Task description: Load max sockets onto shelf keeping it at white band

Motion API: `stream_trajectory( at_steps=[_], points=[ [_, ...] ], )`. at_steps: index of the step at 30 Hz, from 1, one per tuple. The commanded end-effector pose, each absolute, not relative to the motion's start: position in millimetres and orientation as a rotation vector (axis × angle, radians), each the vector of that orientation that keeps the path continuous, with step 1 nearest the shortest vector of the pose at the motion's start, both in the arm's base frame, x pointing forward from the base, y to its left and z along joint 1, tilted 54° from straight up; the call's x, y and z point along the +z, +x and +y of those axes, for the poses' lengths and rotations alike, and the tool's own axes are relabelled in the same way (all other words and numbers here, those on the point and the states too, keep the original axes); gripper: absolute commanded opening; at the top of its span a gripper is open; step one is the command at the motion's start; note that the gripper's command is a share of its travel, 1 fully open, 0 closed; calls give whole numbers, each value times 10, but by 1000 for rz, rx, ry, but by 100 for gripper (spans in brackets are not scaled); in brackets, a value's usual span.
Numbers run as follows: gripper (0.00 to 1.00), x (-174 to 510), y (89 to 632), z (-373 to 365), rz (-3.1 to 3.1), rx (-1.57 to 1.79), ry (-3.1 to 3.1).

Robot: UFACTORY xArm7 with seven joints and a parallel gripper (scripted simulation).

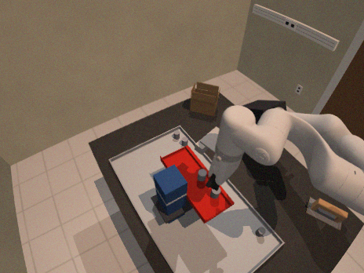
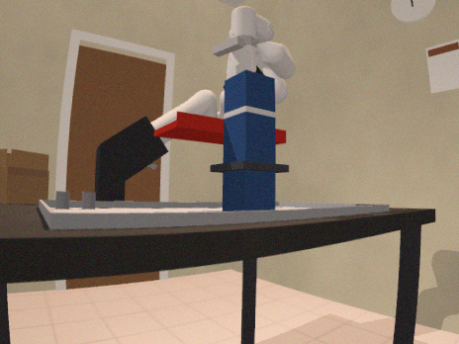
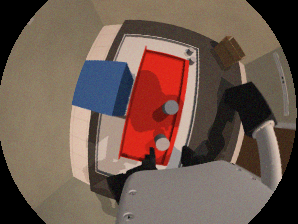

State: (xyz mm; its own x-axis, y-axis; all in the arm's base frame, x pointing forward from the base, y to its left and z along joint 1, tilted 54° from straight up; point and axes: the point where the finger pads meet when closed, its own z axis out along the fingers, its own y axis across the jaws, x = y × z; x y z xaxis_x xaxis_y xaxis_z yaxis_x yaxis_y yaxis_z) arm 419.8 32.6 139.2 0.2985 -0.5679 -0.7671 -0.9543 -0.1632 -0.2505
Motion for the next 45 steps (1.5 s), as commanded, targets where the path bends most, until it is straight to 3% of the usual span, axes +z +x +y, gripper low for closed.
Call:
stream_trajectory(
  at_steps=[1, 6, 7, 15, 24, 35, 45],
  points=[
    [52, 1402, 4205, 306, 1366, 666, -1837],
    [52, 1402, 4205, 306, 1366, 666, -1837],
    [100, 1392, 4192, 294, 1369, 667, -1836],
    [100, 856, 3186, -284, 1552, 756, -1730],
    [100, 761, 2881, -377, 1595, 782, -1689],
    [100, 1352, 2236, -1095, 1745, 611, -1347],
    [100, 1789, 1721, -1307, 1776, 454, -1070]
  ],
)
